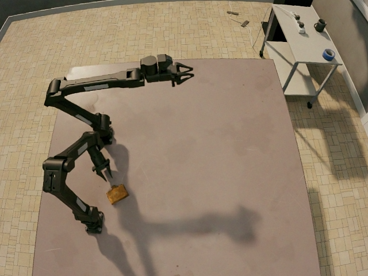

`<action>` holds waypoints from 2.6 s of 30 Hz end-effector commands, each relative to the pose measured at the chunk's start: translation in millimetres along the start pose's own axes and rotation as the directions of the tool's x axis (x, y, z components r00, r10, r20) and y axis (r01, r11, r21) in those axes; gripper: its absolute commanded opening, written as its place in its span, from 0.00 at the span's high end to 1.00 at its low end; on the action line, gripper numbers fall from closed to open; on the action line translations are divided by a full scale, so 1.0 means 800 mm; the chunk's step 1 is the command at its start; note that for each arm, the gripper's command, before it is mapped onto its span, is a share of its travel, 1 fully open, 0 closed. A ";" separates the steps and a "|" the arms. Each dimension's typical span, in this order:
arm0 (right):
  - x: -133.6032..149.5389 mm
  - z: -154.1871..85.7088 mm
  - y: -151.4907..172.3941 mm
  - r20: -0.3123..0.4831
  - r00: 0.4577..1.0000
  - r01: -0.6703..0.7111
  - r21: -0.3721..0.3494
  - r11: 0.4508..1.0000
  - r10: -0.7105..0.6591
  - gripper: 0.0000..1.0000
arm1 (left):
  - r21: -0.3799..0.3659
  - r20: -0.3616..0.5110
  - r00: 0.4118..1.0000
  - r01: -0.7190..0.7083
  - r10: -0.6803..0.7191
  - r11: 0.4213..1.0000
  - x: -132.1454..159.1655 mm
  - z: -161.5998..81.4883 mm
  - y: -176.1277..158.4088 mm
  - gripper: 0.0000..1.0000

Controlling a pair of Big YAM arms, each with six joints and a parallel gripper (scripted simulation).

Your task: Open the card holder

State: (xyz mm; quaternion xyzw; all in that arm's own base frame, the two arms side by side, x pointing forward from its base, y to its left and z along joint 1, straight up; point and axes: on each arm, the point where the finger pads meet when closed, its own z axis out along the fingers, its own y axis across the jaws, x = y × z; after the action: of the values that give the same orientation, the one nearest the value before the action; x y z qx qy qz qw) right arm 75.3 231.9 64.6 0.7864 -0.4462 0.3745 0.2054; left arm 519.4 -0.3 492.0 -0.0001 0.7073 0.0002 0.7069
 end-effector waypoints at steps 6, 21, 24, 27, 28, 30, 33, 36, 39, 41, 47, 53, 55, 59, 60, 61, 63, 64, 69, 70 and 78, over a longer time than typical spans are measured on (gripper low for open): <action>-0.001 -0.005 0.006 -0.023 0.999 0.030 0.011 0.999 -0.029 0.64 | 0.012 0.036 0.999 0.011 -0.011 1.000 -0.022 -0.006 -0.008 0.64; 0.011 0.019 -0.001 0.016 1.000 0.011 0.015 1.000 -0.011 0.64 | 0.012 0.036 0.999 0.011 -0.011 1.000 -0.022 -0.006 -0.008 0.64; 0.013 0.026 -0.001 0.015 1.000 0.011 0.015 1.000 -0.012 0.64 | 0.012 0.036 0.999 0.011 -0.011 1.000 -0.022 -0.006 -0.008 0.64; 0.015 0.032 -0.001 0.015 1.000 0.012 0.015 1.000 -0.012 0.64 | 0.012 0.036 0.999 0.011 -0.011 1.000 -0.022 -0.006 -0.008 0.64; 0.016 0.033 -0.001 0.015 1.000 0.012 0.015 1.000 -0.012 0.64 | 0.012 0.036 0.999 0.011 -0.011 1.000 -0.022 -0.006 -0.008 0.64; 0.014 0.028 -0.005 0.022 1.000 0.003 0.019 1.000 -0.003 0.64 | 0.012 0.036 0.999 0.011 -0.011 1.000 -0.022 -0.006 -0.008 0.64; 0.017 0.040 -0.001 0.014 1.000 0.012 0.015 1.000 -0.012 0.64 | 0.012 0.036 0.999 0.011 -0.011 1.000 -0.022 -0.006 -0.008 0.64; 0.019 0.046 -0.001 0.013 1.000 0.012 0.014 1.000 -0.012 0.64 | 0.012 0.036 0.999 0.011 -0.011 1.000 -0.022 -0.006 -0.008 0.64; 0.021 0.051 -0.002 0.015 1.000 0.011 0.014 1.000 -0.011 0.64 | 0.012 0.036 0.999 0.011 -0.011 1.000 -0.022 -0.006 -0.008 0.64; 0.022 0.056 -0.002 0.013 1.000 0.011 0.014 1.000 -0.012 0.64 | 0.012 0.036 0.999 0.011 -0.011 1.000 -0.022 -0.006 -0.008 0.64; 0.013 0.036 -0.011 0.040 0.999 0.005 0.042 0.999 -0.007 0.64 | 0.012 0.036 0.999 0.011 -0.011 1.000 -0.022 -0.006 -0.008 0.64; 0.019 0.051 -0.003 0.020 1.000 0.008 0.023 1.000 -0.008 0.79 | 0.012 0.036 0.999 0.011 -0.011 1.000 -0.022 -0.006 -0.008 0.64; 0.019 0.051 -0.003 0.020 1.000 0.008 0.023 1.000 -0.008 0.79 | 0.012 0.036 0.999 0.011 -0.011 1.000 -0.022 -0.006 -0.008 0.64; 0.034 0.054 0.000 -0.004 1.000 0.018 0.007 1.000 -0.018 0.79 | 0.012 0.036 0.999 0.011 -0.011 1.000 -0.022 -0.006 -0.008 0.64; 0.034 0.050 -0.003 0.003 1.000 0.014 0.009 1.000 -0.014 0.79 | 0.012 0.036 0.999 0.011 -0.011 1.000 -0.022 -0.006 -0.008 0.64; 0.036 0.049 -0.003 0.003 1.000 0.013 0.010 1.000 -0.013 0.79 | 0.012 0.036 0.999 0.011 -0.011 1.000 -0.022 -0.006 -0.008 0.64; 0.038 0.050 -0.003 0.002 1.000 0.013 0.010 1.000 -0.013 0.79 | 0.012 0.036 0.999 0.011 -0.011 1.000 -0.022 -0.006 -0.008 0.64; 0.038 0.050 -0.003 0.002 1.000 0.013 0.010 1.000 -0.013 0.79 | 0.012 0.036 0.999 0.011 -0.011 1.000 -0.022 -0.006 -0.008 0.64; 0.044 0.045 -0.004 0.004 1.000 0.012 0.011 1.000 -0.012 0.79 | 0.012 0.036 0.999 0.011 -0.011 1.000 -0.022 -0.006 -0.008 0.64; 0.046 0.045 -0.004 0.004 1.000 0.012 0.011 1.000 -0.012 0.79 | 0.012 0.036 0.999 0.011 -0.011 1.000 -0.022 -0.006 -0.008 0.64; 0.059 0.046 -0.003 0.000 1.000 0.015 0.010 1.000 -0.015 0.79 | 0.012 0.036 0.999 0.011 -0.011 1.000 -0.022 -0.006 -0.008 0.64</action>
State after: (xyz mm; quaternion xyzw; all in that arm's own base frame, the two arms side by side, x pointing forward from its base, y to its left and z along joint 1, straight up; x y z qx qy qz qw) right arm 103.4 182.7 66.6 0.7885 -0.4370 0.3793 0.2086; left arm 519.4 -0.3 492.0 -0.0001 0.7073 0.0002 0.7069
